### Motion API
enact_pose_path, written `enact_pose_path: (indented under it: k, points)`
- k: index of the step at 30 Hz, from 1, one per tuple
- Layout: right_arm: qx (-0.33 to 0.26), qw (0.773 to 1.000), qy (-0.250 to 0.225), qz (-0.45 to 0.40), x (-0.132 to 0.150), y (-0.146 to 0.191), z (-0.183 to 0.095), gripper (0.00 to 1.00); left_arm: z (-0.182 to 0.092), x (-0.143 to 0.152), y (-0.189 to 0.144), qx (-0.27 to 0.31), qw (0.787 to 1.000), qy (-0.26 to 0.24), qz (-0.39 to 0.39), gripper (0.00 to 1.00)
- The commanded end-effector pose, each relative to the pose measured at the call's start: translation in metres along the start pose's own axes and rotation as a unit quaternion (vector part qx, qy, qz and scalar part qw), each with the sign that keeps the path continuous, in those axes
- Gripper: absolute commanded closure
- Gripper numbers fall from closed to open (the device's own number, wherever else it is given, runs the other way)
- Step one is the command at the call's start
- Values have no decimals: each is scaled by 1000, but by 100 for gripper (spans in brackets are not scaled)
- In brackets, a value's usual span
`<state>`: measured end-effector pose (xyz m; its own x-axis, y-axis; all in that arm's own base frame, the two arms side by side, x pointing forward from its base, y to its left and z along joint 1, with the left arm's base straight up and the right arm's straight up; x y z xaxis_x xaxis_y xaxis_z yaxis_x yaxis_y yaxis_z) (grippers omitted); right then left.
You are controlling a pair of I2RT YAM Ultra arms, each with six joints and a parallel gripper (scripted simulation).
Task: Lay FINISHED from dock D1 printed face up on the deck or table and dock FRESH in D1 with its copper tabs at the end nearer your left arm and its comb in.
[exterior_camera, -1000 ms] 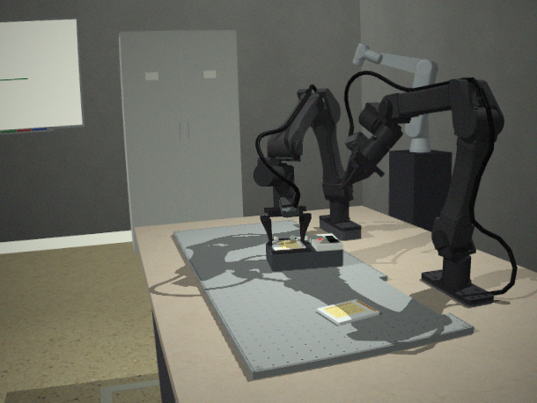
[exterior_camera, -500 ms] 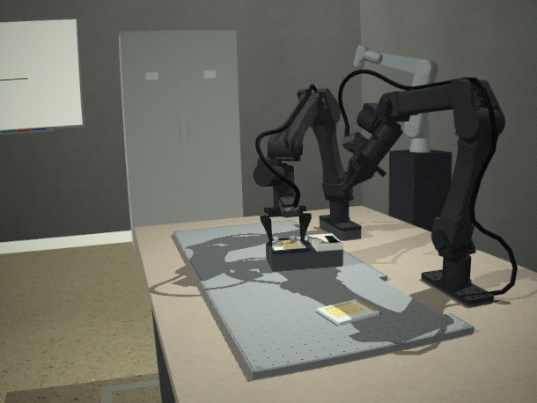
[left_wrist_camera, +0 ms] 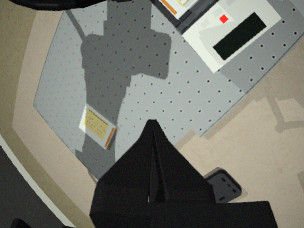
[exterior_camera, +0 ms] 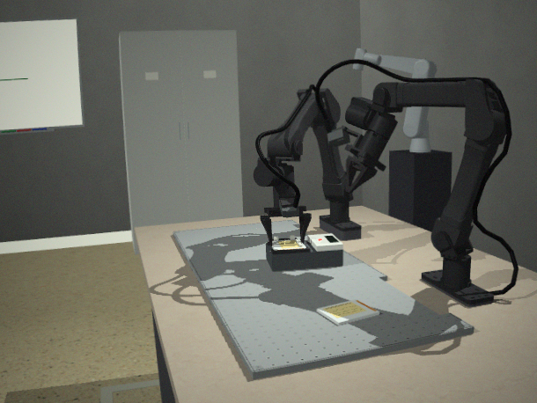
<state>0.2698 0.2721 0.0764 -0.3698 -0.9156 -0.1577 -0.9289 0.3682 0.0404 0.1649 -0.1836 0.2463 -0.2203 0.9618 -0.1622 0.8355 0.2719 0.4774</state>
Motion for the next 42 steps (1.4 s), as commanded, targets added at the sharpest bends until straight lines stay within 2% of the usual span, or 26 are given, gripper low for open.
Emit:
enact_pose_path:
  k: [1,10,14,20,27,29,37,42]
  points:
    - [2,1000,-5,-1,-2,0,-3,100,-14,15,15,22,997,1,-77,100]
    - [2,1000,-5,-1,-2,0,-3,100,-10,52,39,69,974,53,-208,100]
    - [2,1000,-5,-1,-2,0,-3,100,-8,60,44,79,966,64,-236,100]
    - [2,1000,-5,-1,-2,0,-3,100,-5,86,61,110,936,98,-320,100]
    - [2,1000,-5,-1,-2,0,-3,100,-1,117,80,144,889,136,-413,100]
    - [2,1000,-5,-1,-2,0,-3,100,-1,117,80,144,889,136,-413,100]
    - [2,1000,-5,-1,-2,0,-3,100,4,153,102,179,822,176,-511,100]
    - [2,1000,-5,-1,-2,0,-3,100,7,176,113,179,822,176,-511,100]
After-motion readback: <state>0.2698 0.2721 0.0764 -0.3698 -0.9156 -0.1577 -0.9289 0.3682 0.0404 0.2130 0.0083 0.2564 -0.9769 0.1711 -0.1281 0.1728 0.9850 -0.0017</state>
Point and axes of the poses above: on each arm, the point where the finger pads meet when closed, its own z axis out along the fingers, its own y axis across the jaws, x = y × z, the point moved 4 cm from there along -z, back along the fingers, and after that the axes turned 14 degrees about z, right-handed, at the moved point
